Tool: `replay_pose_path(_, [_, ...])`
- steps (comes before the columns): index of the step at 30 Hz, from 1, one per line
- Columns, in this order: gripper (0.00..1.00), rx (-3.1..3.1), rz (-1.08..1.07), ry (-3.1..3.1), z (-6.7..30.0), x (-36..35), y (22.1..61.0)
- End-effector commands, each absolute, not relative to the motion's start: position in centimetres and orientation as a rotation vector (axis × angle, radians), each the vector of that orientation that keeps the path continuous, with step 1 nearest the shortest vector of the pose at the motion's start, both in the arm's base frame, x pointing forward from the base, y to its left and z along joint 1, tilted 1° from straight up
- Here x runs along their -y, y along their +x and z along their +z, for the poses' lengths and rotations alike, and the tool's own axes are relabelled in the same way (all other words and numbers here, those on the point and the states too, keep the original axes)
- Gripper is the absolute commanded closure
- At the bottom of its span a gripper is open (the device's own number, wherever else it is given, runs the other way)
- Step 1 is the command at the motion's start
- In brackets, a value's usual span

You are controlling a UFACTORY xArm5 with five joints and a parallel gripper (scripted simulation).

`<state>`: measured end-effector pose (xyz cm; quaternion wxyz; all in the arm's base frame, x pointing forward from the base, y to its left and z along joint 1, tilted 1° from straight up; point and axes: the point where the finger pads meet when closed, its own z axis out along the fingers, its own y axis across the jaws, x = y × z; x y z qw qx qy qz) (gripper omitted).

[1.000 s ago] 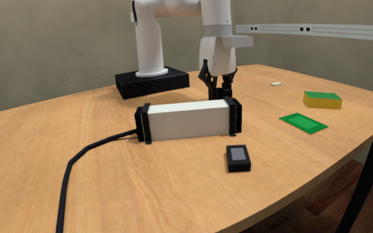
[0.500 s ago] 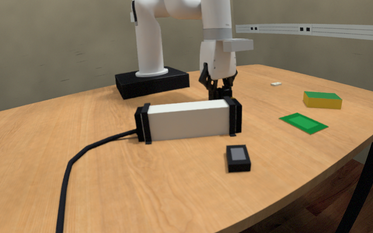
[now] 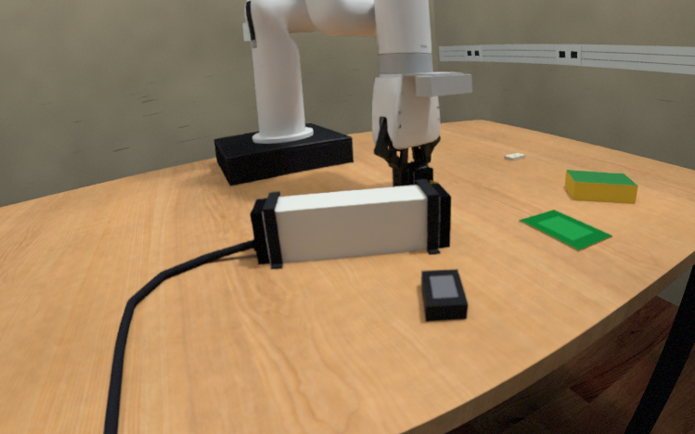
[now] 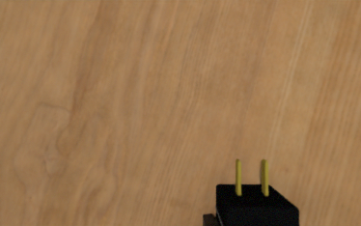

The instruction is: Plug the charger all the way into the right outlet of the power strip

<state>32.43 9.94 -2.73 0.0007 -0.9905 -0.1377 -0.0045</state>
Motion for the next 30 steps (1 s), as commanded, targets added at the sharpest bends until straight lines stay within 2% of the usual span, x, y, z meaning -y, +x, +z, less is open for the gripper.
replay_pose_path(1, [1.00, 0.432, -0.018, -3.110, -2.7, -10.0, 32.5])
replay_pose_path(30, [1.00, 0.432, -0.019, -3.110, -1.2, -10.0, 32.5])
